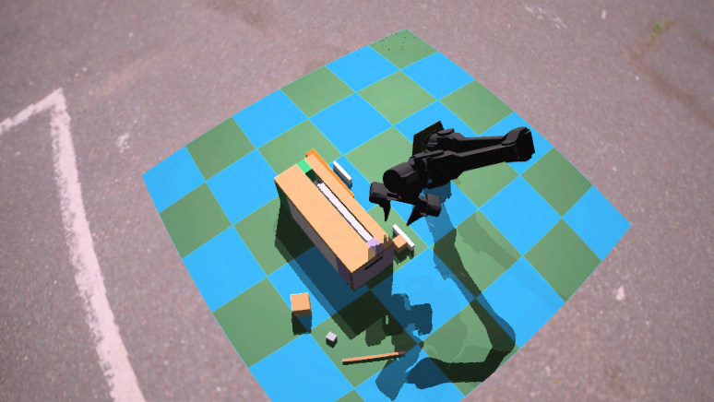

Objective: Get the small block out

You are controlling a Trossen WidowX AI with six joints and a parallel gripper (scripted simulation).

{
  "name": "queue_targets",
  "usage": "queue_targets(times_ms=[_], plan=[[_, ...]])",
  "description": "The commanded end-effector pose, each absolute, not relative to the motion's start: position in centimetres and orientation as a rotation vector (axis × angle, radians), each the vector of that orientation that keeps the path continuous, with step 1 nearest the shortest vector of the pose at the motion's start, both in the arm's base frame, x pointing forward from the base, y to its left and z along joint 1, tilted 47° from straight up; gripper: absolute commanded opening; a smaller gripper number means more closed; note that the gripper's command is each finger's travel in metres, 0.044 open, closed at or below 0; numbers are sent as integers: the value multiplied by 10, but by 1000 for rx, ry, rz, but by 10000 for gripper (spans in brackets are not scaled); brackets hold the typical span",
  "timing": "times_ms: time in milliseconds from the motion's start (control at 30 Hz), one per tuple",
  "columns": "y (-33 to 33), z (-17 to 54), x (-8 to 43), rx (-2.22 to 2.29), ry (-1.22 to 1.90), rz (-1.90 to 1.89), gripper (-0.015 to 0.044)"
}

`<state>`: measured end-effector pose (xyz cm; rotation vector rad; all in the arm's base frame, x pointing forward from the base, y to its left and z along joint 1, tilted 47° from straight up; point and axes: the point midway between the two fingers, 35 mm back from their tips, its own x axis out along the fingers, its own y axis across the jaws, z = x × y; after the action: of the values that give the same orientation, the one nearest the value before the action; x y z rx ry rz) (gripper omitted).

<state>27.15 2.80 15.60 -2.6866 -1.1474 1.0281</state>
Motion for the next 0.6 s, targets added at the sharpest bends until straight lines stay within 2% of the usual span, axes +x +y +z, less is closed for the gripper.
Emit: queue_targets(times_ms=[0,300,567], plan=[[41,141,272,-3268,-2026,616,285],[46,135,272,-3411,-2567,186,285],[52,131,274,-3360,-3110,-402,285]])
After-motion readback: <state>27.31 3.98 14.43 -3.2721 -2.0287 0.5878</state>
